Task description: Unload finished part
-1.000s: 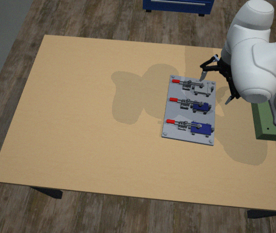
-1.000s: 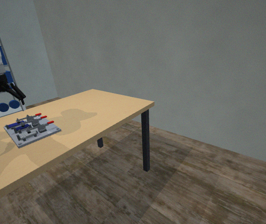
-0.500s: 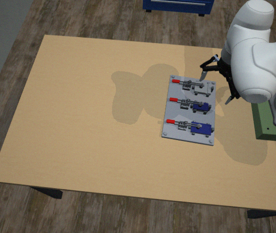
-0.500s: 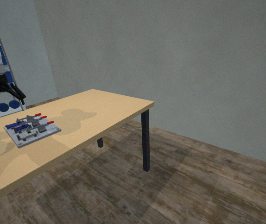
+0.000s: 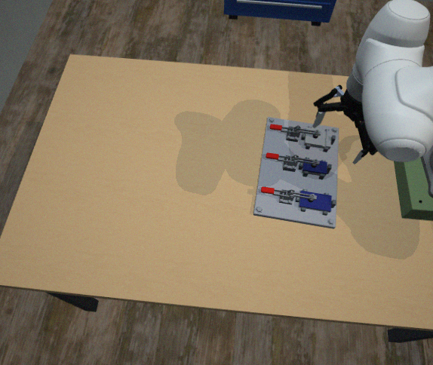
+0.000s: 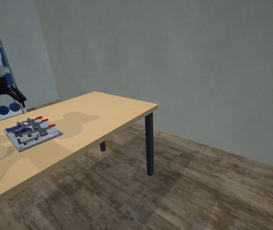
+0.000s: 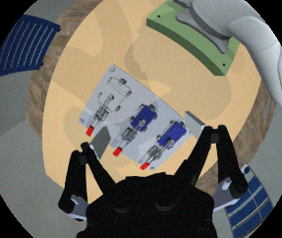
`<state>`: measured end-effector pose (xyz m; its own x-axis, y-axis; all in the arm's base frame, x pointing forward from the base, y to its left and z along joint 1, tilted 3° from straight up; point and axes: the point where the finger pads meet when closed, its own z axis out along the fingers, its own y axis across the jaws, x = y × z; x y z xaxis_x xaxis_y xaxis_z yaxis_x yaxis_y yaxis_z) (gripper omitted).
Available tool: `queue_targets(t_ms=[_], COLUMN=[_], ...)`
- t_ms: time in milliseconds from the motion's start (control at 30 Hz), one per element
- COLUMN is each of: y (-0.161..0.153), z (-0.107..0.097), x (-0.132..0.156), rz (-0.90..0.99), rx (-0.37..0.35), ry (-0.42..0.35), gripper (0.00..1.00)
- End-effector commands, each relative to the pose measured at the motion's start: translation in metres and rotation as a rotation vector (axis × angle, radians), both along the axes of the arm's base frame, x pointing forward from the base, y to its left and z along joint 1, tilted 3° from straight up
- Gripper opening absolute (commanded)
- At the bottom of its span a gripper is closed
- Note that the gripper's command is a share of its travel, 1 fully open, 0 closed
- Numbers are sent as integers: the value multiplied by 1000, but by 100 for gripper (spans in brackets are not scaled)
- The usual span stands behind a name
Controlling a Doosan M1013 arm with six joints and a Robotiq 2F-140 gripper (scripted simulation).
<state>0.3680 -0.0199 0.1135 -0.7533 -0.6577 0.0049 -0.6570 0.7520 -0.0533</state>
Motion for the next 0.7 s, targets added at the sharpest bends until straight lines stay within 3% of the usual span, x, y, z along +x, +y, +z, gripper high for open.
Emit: queue_targets(t_ms=[0,267,667], y=[-1,-11,-11], z=[0,5,5], x=[-1,1,1], rz=[9,258,258], rx=[-2,-8,-8], ry=[7,19,19], gripper=[100,100,100])
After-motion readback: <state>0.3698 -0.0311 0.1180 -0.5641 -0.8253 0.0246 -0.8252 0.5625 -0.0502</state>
